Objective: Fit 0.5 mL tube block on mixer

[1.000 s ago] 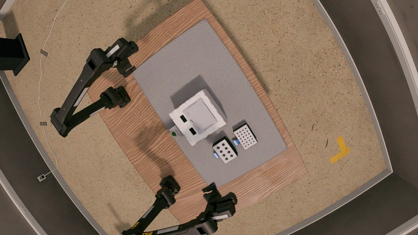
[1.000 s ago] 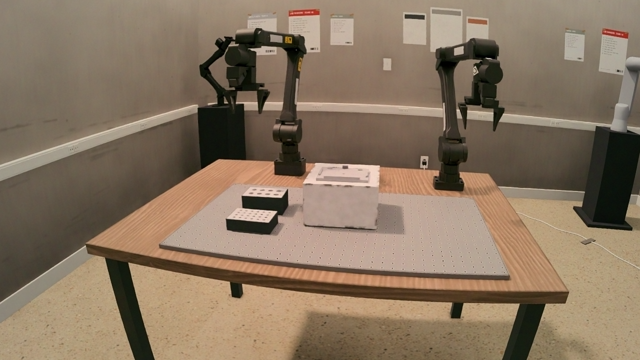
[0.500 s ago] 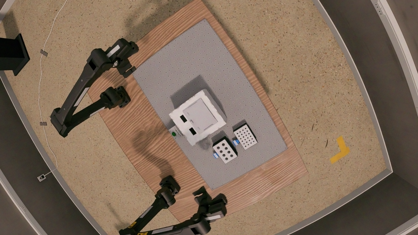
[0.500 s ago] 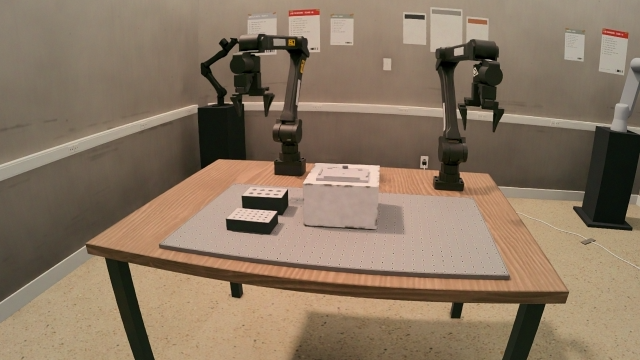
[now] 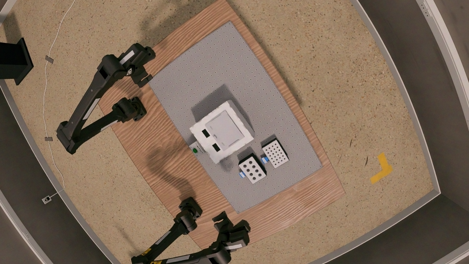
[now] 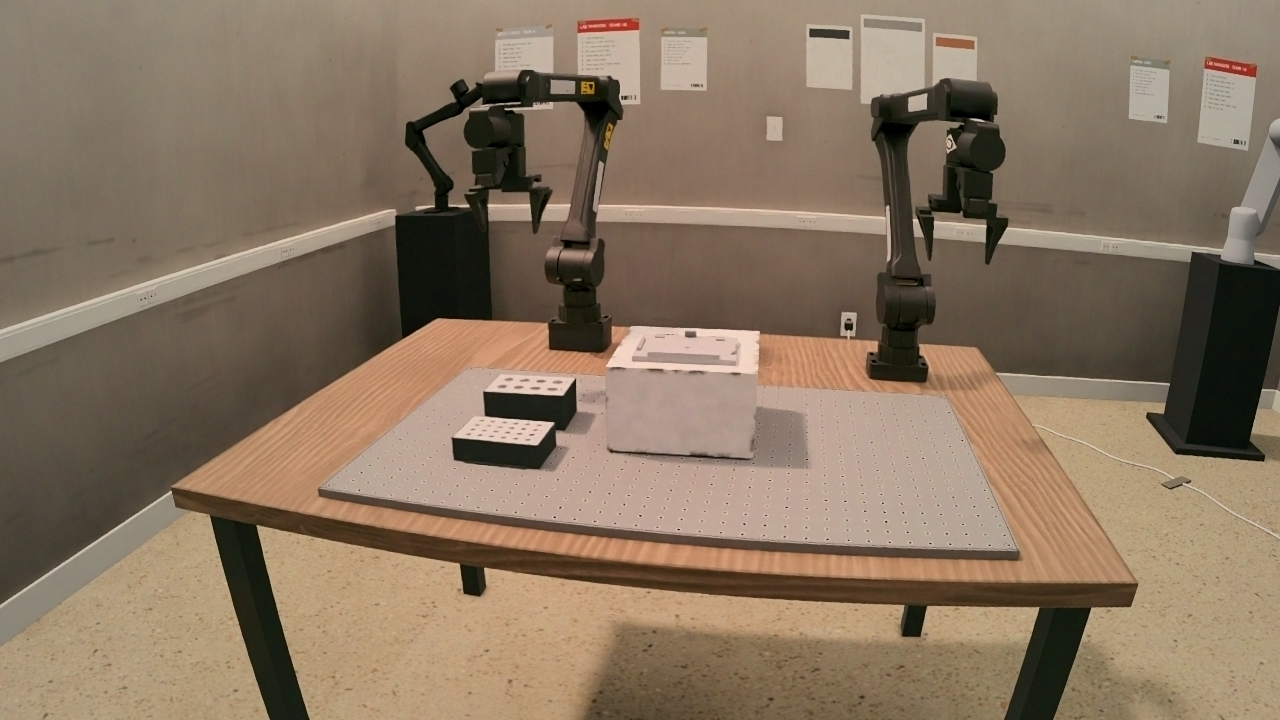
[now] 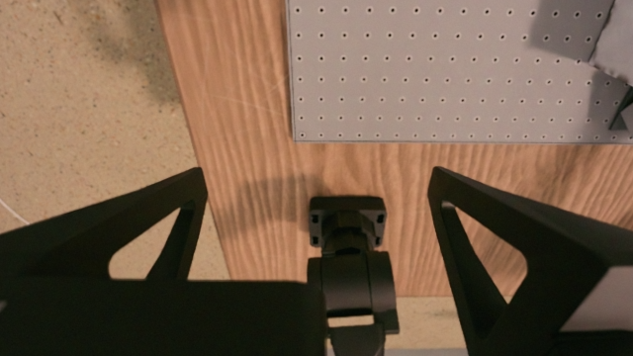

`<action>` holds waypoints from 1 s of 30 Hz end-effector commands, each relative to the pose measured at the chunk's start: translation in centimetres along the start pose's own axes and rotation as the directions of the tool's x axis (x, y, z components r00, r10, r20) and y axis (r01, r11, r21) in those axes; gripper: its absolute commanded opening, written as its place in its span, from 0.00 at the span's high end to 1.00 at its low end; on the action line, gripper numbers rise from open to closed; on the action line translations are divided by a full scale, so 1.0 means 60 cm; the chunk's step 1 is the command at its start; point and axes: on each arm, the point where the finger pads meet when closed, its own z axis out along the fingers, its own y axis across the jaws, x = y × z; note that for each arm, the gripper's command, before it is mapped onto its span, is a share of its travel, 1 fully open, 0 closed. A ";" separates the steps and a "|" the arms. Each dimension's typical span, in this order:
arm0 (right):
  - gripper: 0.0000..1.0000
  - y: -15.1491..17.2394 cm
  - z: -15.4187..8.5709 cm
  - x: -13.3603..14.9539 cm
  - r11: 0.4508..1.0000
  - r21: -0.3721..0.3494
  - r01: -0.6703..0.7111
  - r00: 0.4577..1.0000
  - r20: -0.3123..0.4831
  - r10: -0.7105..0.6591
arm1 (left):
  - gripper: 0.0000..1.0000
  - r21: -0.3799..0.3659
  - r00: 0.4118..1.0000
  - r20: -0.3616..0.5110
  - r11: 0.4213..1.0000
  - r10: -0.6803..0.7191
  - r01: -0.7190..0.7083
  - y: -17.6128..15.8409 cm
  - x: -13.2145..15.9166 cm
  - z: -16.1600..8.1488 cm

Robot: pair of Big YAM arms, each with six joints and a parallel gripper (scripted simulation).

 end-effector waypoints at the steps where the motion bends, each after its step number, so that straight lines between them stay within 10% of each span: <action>1: 0.00 -0.009 -0.023 0.005 1.000 0.004 -0.010 0.998 0.056 0.010 | 0.00 -0.009 0.996 0.089 1.000 0.000 0.000 -0.002 -0.019 -0.047; 12: 0.00 -0.009 -0.017 0.027 1.000 0.003 -0.008 0.999 0.045 0.008 | 0.00 -0.005 0.999 0.051 1.000 0.000 0.000 -0.001 -0.028 -0.029; 30: 0.00 0.025 -0.029 -0.147 0.922 0.027 0.387 0.920 0.056 -0.388 | 0.00 0.003 1.000 -0.009 1.000 0.000 0.000 -0.002 -0.011 0.008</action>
